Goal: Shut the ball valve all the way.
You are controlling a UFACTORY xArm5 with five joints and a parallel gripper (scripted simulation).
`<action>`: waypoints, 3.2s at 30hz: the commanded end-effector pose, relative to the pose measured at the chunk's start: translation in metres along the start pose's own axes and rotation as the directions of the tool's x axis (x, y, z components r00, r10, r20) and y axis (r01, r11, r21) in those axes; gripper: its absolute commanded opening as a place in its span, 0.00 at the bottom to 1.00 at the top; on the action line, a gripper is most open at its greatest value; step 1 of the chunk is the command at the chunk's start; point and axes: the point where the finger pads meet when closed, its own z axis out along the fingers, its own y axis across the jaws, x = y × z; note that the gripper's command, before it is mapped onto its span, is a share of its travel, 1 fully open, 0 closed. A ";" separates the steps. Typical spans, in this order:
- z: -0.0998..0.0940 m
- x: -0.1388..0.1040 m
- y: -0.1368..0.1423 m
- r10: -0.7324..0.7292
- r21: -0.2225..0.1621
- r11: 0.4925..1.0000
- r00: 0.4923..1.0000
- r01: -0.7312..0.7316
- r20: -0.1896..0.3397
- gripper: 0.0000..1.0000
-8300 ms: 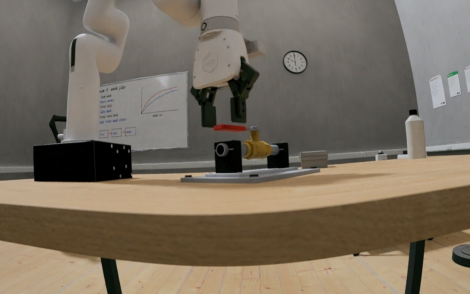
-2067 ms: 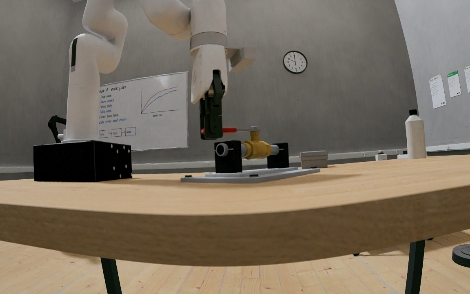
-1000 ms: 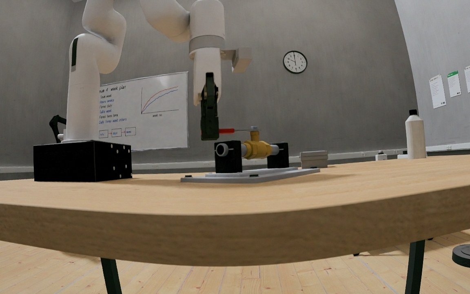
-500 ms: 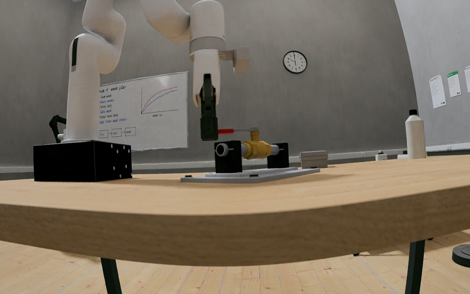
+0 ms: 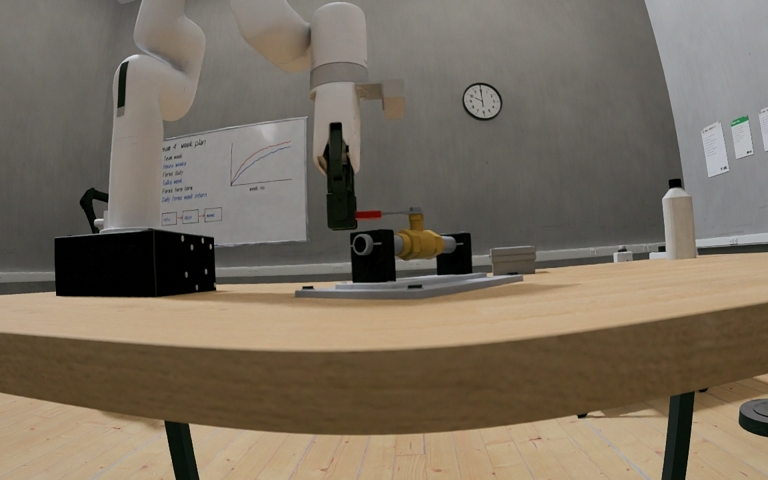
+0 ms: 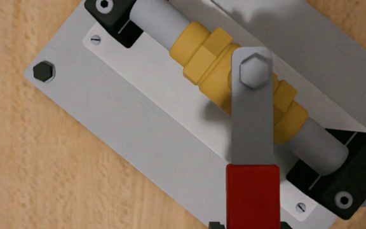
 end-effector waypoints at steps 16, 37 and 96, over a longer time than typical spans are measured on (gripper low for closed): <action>0.000 0.001 -0.010 0.111 0.000 0.994 0.994 -0.111 0.000 0.00; 0.000 0.002 -0.019 0.225 0.001 0.974 0.974 -0.225 0.000 0.00; 0.000 0.013 -0.046 0.535 0.001 0.845 0.845 -0.535 0.001 0.00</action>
